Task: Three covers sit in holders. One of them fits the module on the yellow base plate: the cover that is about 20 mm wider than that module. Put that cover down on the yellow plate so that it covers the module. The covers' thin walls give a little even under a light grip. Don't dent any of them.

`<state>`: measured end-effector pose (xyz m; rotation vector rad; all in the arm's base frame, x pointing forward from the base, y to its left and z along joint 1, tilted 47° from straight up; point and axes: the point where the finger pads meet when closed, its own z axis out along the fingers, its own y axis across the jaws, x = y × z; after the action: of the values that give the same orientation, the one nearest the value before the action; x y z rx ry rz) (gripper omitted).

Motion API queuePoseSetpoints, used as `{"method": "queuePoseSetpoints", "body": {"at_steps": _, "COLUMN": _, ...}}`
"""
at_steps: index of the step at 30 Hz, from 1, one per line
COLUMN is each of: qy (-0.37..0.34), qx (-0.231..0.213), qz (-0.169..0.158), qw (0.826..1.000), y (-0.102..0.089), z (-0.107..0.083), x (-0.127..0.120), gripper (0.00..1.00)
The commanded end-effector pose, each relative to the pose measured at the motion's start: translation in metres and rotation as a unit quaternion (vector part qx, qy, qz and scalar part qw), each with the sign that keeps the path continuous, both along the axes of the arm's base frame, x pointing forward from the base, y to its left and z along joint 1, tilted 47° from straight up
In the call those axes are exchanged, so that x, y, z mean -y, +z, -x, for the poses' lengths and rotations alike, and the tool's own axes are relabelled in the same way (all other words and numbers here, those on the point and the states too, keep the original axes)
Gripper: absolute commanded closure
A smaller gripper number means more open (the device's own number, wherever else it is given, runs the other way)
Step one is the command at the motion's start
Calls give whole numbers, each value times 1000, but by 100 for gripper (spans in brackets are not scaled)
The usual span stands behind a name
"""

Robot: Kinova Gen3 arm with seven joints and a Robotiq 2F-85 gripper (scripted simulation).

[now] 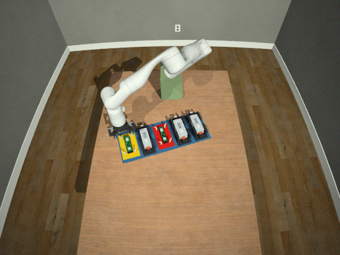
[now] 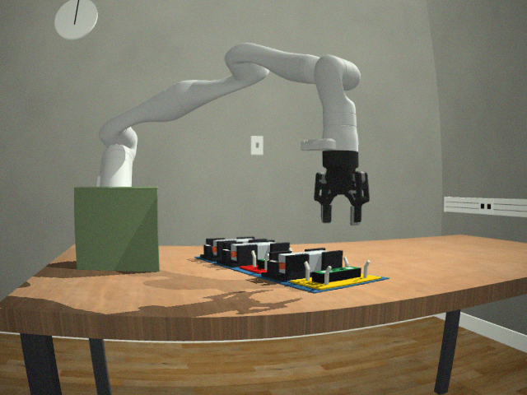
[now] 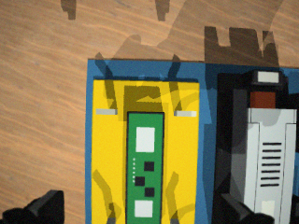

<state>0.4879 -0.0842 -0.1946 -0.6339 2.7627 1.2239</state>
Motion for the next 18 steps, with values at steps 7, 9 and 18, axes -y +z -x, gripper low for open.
{"method": "queuePoseSetpoints", "body": {"at_steps": 7, "qy": -1, "qx": 1, "qz": 1, "qw": 1000, "y": -1, "z": 0, "x": -2, "gripper": 0}}
{"method": "queuePoseSetpoints", "body": {"at_steps": 9, "qy": -1, "qx": 1, "qz": 1, "qw": 1000, "y": -2, "z": 1, "x": -3, "gripper": 0}}
{"method": "queuePoseSetpoints", "body": {"at_steps": 18, "qy": -1, "qx": 1, "qz": 1, "qw": 1000, "y": -4, "z": 3, "x": -8, "gripper": 0}}
